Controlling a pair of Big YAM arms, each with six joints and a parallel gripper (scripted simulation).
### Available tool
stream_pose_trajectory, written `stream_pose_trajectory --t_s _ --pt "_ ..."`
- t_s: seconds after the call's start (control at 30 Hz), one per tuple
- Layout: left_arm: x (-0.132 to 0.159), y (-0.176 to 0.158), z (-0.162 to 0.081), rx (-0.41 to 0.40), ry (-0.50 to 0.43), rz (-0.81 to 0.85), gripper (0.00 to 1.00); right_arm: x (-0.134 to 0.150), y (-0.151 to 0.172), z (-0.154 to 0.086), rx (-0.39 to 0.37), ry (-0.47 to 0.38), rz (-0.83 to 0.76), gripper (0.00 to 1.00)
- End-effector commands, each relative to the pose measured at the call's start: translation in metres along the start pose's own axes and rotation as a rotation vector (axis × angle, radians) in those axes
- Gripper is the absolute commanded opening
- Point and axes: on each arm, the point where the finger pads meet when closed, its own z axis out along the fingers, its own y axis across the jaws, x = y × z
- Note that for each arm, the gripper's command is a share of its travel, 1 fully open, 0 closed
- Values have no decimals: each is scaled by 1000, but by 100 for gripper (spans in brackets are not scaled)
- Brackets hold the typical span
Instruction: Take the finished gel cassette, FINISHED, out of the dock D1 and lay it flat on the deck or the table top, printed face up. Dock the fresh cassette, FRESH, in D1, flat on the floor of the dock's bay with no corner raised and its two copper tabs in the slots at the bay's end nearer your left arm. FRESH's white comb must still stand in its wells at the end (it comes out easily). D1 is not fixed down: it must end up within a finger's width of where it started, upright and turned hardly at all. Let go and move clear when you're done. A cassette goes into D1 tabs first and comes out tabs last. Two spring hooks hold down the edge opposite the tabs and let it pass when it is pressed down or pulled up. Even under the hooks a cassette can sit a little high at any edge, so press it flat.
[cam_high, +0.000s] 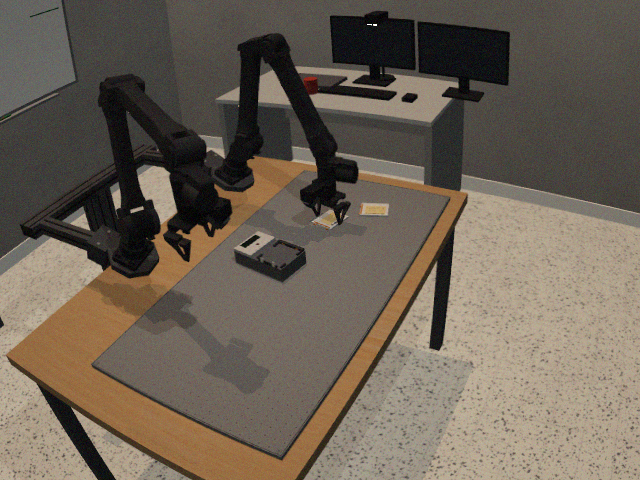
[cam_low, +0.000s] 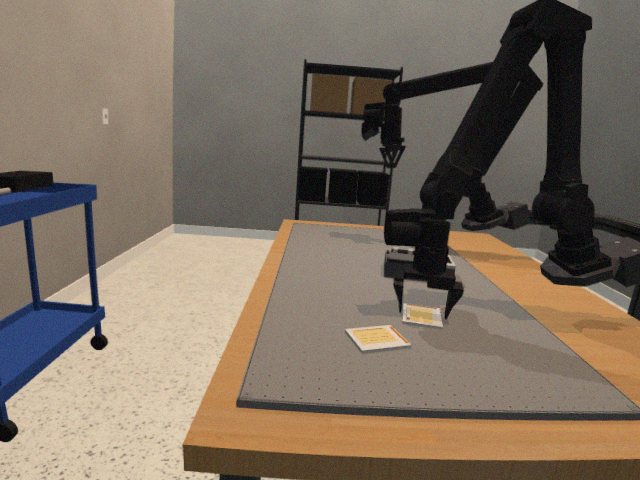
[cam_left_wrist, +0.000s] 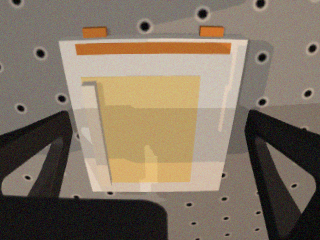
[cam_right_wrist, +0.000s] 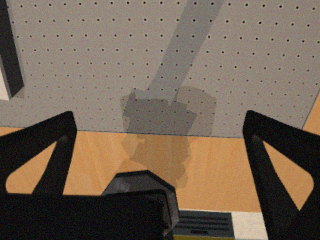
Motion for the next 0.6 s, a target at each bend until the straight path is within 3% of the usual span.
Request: stream_pose_trajectory --t_s 0.0,0.57 --pt "2 7 -10 -29 9 0 98 -19 -4 -25 18 -45 11 100" --pt "3 8 -13 -28 9 0 98 -19 -4 -25 18 -45 11 100"
